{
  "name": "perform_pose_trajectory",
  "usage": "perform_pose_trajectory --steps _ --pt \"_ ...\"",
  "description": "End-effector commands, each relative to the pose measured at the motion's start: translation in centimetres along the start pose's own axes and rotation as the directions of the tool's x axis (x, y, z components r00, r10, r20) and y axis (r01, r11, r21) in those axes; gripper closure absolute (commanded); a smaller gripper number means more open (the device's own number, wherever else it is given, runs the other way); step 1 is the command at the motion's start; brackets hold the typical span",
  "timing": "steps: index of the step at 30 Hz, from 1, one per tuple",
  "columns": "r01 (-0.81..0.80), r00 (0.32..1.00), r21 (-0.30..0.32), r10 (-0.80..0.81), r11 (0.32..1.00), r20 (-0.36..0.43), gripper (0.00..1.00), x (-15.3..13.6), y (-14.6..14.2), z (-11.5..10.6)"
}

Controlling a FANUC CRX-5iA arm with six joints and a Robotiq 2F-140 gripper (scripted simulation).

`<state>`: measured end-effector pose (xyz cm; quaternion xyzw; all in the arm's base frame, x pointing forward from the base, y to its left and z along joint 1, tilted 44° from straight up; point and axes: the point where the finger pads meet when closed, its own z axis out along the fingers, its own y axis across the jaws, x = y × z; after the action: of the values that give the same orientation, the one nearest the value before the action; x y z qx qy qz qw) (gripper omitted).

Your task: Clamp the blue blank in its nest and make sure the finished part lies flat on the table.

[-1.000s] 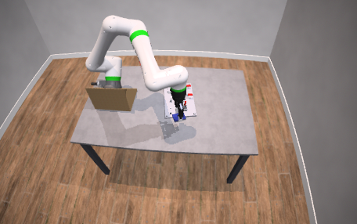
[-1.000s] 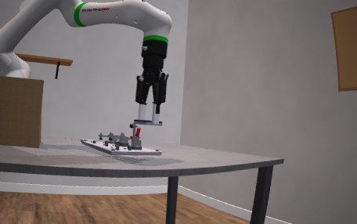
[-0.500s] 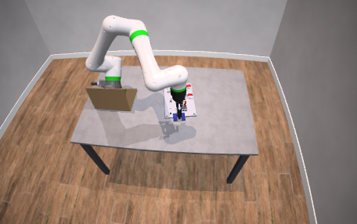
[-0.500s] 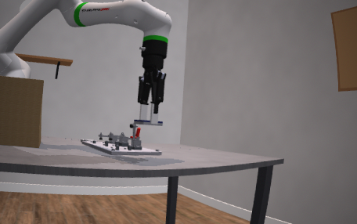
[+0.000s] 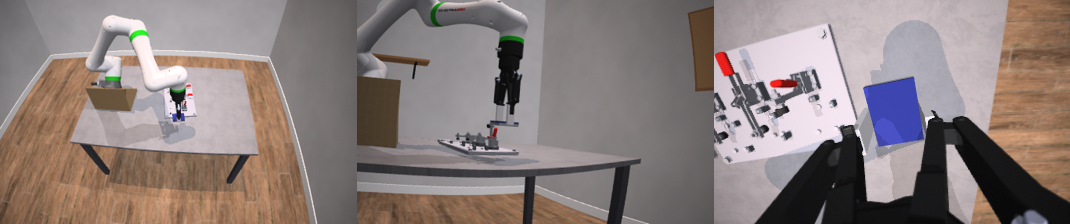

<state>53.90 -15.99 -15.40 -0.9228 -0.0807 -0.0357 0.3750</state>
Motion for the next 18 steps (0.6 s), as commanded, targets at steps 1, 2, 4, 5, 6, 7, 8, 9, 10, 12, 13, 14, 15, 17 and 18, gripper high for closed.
perform_pose_trajectory --steps 1,2,4,5,6,7,8,9,10,12,13,14,15,17,18 --pt "0.000 1.000 0.000 0.000 1.000 0.000 1.00 -0.3 0.0 0.2" --pt "0.000 1.000 0.000 0.000 1.000 0.000 1.00 -0.4 0.0 0.3" --pt "0.000 1.000 0.000 0.000 1.000 0.000 1.00 -0.6 0.0 0.5" --pt "0.000 1.000 0.000 0.000 1.000 0.000 1.00 -0.8 0.0 0.6" --pt "0.000 1.000 0.000 0.000 1.000 0.000 1.00 -0.9 0.0 0.7" --pt "0.000 1.000 0.000 0.000 1.000 0.000 1.00 -1.0 0.0 0.9" --pt "0.000 1.000 0.000 0.000 1.000 0.000 1.00 -1.2 0.0 1.0" --pt "0.000 1.000 0.000 0.000 1.000 0.000 1.00 -1.3 0.0 1.1" --pt "0.000 1.000 0.000 0.000 1.000 0.000 1.00 -1.3 0.0 1.1" --pt "0.000 1.000 0.000 0.000 1.000 0.000 1.00 -1.4 0.0 1.2" --pt "0.000 1.000 0.000 0.000 1.000 0.000 1.00 -1.6 0.0 1.3" --pt "0.000 1.000 0.000 0.000 1.000 0.000 1.00 -1.7 0.0 1.4" --pt "0.000 1.000 0.000 0.000 1.000 0.000 1.00 -1.9 0.0 1.6" --pt "0.000 1.000 0.000 0.000 1.000 0.000 1.00 -2.1 0.0 1.8" --pt "0.000 1.000 0.000 0.000 1.000 0.000 1.00 -2.2 0.0 1.9"
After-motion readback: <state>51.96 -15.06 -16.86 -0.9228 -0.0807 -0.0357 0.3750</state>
